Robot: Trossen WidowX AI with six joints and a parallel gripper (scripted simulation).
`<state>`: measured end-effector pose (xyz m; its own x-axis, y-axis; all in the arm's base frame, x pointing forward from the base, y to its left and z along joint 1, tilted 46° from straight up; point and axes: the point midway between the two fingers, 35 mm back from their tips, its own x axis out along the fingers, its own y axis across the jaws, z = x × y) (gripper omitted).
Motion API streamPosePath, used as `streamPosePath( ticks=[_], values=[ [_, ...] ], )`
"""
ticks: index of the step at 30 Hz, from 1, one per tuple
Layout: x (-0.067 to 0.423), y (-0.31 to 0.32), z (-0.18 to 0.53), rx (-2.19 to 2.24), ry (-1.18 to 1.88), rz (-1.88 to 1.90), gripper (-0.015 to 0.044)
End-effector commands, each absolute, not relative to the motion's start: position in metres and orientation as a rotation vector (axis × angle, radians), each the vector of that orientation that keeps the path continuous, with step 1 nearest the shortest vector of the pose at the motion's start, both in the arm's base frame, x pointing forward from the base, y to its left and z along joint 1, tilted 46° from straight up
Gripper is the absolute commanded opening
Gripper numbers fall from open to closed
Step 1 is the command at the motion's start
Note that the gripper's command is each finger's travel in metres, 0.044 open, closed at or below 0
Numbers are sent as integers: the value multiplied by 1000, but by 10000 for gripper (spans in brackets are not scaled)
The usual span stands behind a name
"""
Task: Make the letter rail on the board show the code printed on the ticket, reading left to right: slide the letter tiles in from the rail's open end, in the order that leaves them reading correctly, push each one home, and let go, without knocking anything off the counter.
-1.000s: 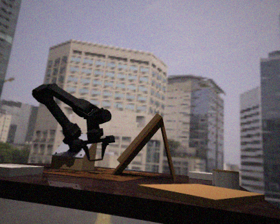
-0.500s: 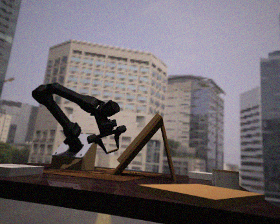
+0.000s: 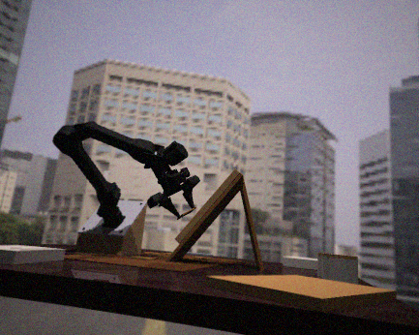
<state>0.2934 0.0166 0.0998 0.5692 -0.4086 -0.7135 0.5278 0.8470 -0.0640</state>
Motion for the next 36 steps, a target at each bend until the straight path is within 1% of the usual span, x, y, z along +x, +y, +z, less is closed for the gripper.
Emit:
streamPosePath(
  ticks=[1,22,36],
  values=[
    [298,37,92,100,801,-498,0],
    [298,128,33,-307,827,-277,0],
    [283,183,-10,-543,772,-149,0]
  ],
)
